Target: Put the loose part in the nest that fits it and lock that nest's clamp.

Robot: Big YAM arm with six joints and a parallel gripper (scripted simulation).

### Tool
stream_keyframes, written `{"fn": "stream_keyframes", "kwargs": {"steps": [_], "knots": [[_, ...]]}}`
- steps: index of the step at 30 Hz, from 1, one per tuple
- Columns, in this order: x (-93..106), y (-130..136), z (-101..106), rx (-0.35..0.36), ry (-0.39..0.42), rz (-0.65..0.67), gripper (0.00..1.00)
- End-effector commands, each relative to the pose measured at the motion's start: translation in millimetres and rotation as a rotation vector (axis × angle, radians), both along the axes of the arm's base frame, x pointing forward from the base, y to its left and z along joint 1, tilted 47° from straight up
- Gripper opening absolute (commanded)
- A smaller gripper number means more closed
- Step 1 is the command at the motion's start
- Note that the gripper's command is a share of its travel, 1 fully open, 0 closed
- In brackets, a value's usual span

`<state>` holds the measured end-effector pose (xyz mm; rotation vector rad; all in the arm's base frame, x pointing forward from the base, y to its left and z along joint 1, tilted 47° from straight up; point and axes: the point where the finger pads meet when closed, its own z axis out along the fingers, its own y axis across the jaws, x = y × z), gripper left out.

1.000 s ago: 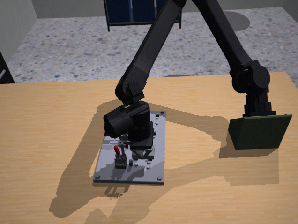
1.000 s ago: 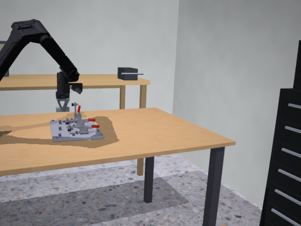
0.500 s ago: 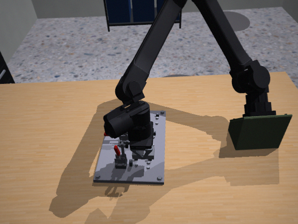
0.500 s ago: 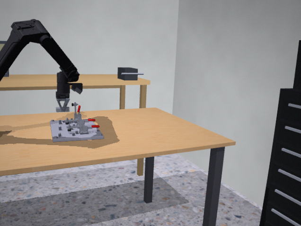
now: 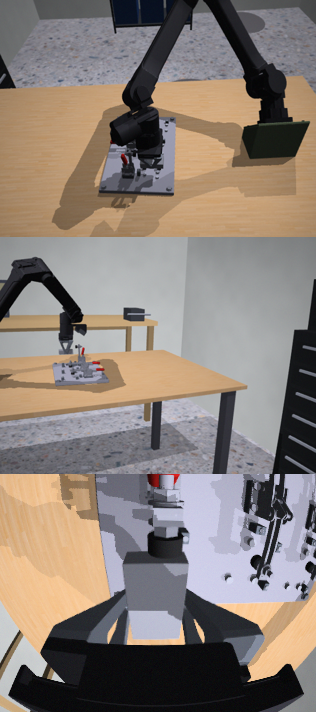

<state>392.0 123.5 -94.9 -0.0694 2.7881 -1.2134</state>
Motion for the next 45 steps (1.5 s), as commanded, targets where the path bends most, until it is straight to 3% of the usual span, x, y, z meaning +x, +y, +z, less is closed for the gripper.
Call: {"fn": "stream_keyframes", "kwargs": {"steps": [1, 45], "knots": [[22.9, 18.4, 14.1, 0.039, -0.062, 0.004, 0.00], [21.9, 16.9, 10.8, 0.040, -0.064, 0.003, 0.00]]}}
